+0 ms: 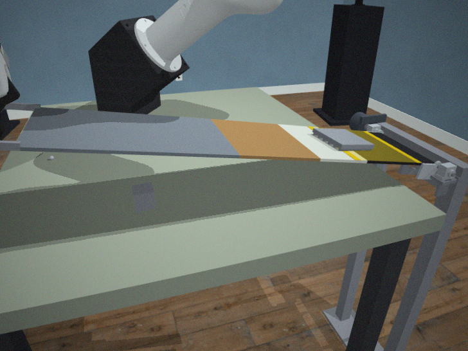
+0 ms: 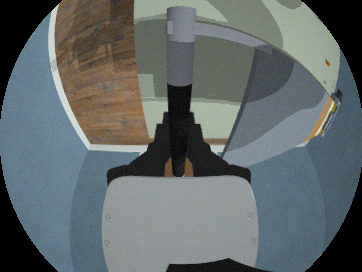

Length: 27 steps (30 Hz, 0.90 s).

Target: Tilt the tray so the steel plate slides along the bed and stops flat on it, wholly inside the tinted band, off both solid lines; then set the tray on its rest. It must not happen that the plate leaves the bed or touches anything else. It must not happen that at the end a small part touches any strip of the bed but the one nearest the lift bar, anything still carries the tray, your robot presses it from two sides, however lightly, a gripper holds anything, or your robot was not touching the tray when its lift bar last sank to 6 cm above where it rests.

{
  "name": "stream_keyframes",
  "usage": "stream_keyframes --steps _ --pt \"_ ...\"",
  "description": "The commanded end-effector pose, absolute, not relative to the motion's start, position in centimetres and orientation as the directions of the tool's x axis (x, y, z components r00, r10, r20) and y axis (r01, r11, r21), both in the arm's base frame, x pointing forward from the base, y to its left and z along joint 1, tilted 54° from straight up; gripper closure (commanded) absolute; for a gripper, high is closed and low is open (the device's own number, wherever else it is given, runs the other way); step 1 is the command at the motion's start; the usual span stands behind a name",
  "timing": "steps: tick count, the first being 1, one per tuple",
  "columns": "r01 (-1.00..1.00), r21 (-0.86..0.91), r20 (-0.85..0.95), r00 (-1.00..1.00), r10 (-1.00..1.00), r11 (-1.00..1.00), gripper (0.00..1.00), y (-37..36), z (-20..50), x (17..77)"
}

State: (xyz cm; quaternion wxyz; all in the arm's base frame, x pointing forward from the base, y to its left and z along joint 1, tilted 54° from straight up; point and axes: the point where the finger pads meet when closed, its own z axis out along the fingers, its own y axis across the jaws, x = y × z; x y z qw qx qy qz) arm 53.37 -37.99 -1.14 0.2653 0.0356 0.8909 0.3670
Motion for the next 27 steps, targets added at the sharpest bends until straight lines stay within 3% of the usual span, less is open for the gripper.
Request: stream_keyframes --steps 1,13,19,27 --pt "-0.131 0.671 -0.448 -0.856 0.258 0.729 1.0 -38.1 -1.1 53.4" --pt "-0.131 0.671 -0.448 -0.856 0.258 0.729 1.0 -38.2 -1.0 53.3" --pt "-0.131 0.671 -0.448 -0.856 0.258 0.729 1.0 -41.1 3.6 50.0" --pt "-0.131 0.671 -0.448 -0.856 0.258 0.729 1.0 -38.3 -0.9 53.2"
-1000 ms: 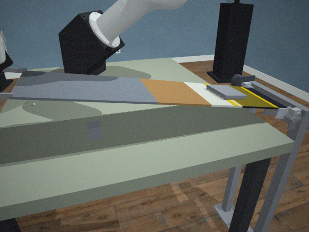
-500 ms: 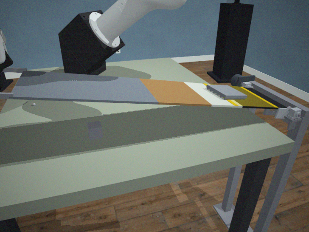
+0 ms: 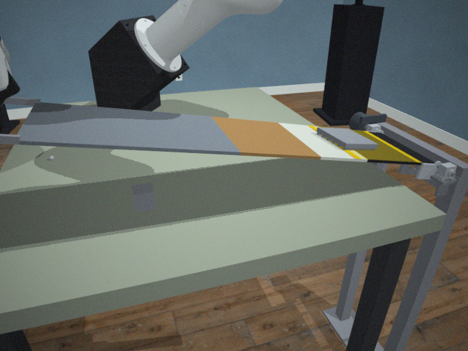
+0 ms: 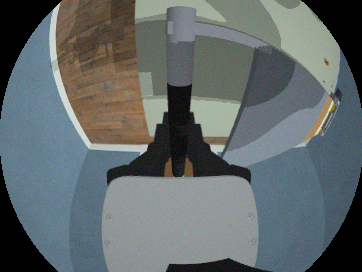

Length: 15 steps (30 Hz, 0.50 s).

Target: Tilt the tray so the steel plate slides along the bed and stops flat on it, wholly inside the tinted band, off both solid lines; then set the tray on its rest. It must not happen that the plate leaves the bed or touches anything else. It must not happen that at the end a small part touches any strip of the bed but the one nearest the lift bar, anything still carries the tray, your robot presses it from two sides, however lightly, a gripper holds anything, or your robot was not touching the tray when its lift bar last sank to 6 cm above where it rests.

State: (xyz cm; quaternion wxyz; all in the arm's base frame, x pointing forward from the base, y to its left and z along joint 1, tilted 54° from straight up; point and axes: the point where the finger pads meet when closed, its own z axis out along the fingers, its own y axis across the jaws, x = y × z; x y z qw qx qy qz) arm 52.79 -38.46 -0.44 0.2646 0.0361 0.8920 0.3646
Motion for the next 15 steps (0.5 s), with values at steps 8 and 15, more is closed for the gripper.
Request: stream_keyframes --steps 8,15 --pt "-0.131 0.671 -0.448 -0.856 0.258 0.729 1.0 -38.23 -0.91 53.27" --pt "-0.131 0.671 -0.448 -0.856 0.258 0.729 1.0 -38.28 -0.83 53.22"
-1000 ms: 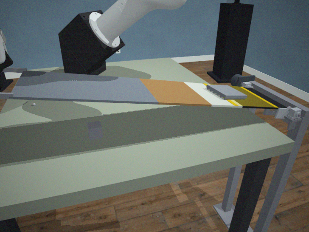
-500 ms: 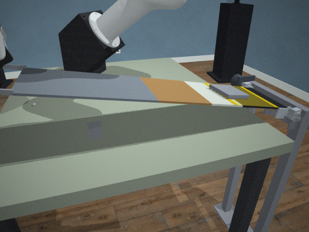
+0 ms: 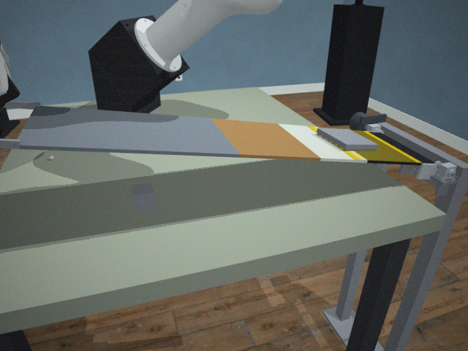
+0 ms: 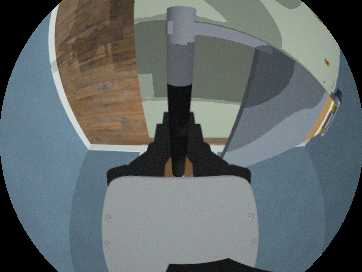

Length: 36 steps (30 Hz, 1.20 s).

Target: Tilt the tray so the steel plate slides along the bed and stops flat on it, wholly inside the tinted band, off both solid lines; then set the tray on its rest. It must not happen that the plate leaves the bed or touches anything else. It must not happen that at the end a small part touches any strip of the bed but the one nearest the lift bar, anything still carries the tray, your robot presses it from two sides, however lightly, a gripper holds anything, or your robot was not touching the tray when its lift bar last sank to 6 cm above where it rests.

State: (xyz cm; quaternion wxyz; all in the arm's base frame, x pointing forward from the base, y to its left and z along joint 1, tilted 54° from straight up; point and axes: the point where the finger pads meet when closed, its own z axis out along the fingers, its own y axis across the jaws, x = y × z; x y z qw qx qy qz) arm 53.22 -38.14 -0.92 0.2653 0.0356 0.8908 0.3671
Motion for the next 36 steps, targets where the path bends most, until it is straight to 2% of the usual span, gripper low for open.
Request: stream_keyframes --steps 1,6,11,17,36 --pt "-0.131 0.671 -0.448 -0.856 0.258 0.729 1.0 -38.3 -0.8 53.2" --pt "-0.131 0.671 -0.448 -0.856 0.258 0.729 1.0 -38.6 -0.4 52.9" --pt "-0.131 0.671 -0.448 -0.856 0.258 0.729 1.0 -41.2 3.8 49.9" --pt "-0.131 0.671 -0.448 -0.856 0.258 0.729 1.0 -38.4 -0.7 53.1" --pt "-0.131 0.671 -0.448 -0.856 0.258 0.729 1.0 -38.4 -0.7 53.1"
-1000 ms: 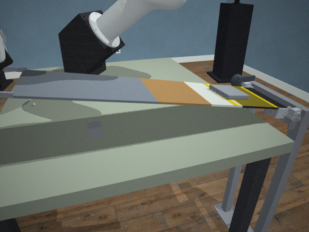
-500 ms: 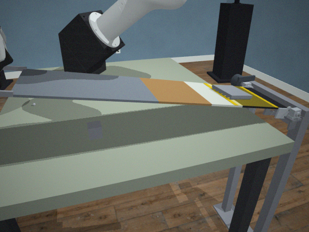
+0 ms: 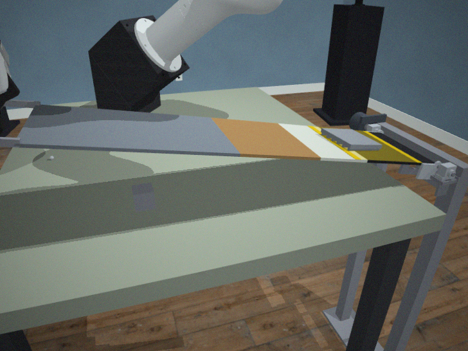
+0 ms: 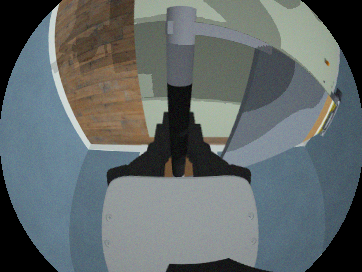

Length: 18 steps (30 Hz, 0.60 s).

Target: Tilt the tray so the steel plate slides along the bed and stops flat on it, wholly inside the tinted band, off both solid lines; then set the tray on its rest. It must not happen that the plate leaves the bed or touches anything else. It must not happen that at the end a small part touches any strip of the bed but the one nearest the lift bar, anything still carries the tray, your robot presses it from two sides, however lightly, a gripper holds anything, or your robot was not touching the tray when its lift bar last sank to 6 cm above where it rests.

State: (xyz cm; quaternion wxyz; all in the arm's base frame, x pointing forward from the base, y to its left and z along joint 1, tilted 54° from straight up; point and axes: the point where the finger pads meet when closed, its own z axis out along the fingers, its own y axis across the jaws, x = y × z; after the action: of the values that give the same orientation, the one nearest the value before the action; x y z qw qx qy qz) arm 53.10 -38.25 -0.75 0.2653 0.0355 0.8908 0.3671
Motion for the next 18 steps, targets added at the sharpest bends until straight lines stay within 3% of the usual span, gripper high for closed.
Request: stream_keyframes --steps 1,9,18 --pt "-0.131 0.671 -0.448 -0.856 0.258 0.729 1.0 -38.4 -0.6 53.1" --pt "-0.131 0.671 -0.448 -0.856 0.258 0.729 1.0 -41.4 4.1 49.7" --pt "-0.131 0.671 -0.448 -0.856 0.258 0.729 1.0 -38.5 -0.6 53.0"
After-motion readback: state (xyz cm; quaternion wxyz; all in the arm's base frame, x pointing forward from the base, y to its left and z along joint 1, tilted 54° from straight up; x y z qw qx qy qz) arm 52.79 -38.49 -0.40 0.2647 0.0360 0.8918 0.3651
